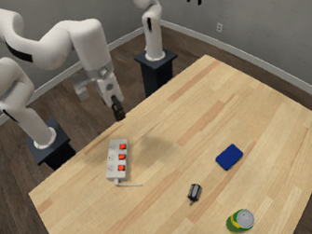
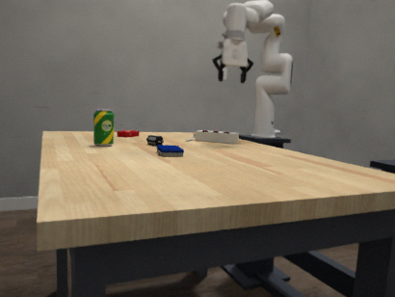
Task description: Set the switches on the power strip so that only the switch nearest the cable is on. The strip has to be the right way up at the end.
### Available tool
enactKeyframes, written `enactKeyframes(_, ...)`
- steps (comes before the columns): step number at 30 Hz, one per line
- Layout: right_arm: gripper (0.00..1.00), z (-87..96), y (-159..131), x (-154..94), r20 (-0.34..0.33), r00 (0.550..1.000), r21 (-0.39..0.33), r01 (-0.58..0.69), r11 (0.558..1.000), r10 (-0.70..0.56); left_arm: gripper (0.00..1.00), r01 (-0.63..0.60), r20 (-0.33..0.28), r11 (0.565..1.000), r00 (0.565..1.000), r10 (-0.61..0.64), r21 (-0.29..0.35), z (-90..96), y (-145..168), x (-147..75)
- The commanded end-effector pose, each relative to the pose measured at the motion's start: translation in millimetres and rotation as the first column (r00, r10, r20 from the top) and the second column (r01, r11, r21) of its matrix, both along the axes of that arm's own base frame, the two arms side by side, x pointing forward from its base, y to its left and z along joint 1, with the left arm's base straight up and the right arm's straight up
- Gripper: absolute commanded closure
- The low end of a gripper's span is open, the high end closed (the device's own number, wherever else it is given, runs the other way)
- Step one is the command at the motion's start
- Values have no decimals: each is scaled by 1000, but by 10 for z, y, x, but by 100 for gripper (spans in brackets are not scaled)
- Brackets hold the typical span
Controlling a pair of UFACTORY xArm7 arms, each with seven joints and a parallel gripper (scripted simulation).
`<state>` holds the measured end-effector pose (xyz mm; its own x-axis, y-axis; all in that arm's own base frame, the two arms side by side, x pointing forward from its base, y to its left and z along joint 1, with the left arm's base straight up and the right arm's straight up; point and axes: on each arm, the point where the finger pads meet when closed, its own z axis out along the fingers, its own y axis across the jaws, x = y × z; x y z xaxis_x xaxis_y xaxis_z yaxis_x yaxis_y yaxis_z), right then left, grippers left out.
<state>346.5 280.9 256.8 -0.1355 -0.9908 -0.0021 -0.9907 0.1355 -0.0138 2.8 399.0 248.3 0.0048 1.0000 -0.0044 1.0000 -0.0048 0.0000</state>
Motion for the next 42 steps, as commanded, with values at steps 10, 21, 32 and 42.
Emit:
enactKeyframes(10,0,-623,-634,252,-7,990,1,-140,990,140,0,0,1,1000,1000,0,4,16,11,4)
enactKeyframes(21,0,-737,-757,272,-9,986,2,-167,986,167,0,0,1,1000,1000,0,4,16,11,4)
enactKeyframes(32,0,-744,-753,274,-9,984,2,-176,984,176,0,0,1,1000,1000,0,4,16,11,4)
enactKeyframes(42,0,-944,-647,321,-9,907,1,-422,907,422,0,0,1,1000,1000,0,4,16,11,4)
